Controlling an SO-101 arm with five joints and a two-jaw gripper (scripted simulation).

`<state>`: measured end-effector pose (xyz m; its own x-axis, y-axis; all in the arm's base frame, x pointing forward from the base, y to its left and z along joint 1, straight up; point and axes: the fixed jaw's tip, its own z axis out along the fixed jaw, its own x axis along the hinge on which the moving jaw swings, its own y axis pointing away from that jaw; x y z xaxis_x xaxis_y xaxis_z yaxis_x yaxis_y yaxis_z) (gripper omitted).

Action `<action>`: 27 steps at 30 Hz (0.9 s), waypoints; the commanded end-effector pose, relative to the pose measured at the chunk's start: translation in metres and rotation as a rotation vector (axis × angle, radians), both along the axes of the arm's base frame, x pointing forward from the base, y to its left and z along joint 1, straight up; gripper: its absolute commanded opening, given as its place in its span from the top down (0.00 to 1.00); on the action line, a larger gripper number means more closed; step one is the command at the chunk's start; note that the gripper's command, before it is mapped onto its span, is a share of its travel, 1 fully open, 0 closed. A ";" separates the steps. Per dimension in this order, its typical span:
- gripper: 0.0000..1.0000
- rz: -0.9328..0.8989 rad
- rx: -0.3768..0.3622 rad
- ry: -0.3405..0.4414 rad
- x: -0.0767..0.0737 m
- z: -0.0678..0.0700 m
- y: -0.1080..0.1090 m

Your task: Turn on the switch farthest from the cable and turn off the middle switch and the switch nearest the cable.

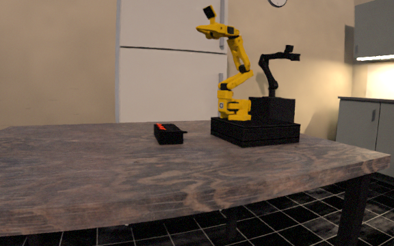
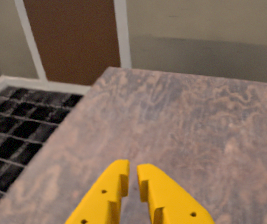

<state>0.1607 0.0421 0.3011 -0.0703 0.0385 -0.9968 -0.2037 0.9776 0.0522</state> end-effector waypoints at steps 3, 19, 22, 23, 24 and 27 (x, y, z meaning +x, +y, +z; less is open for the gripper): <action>1.00 -0.001 -0.155 0.035 0.004 -0.013 -0.002; 1.00 0.055 -0.652 0.070 0.006 -0.039 -0.009; 1.00 0.080 -0.775 0.079 0.006 -0.045 -0.011; 1.00 0.089 -0.817 0.082 0.006 -0.047 -0.011; 1.00 0.099 -0.859 0.085 0.006 -0.049 -0.012; 1.00 0.134 -0.987 0.093 0.005 -0.056 -0.014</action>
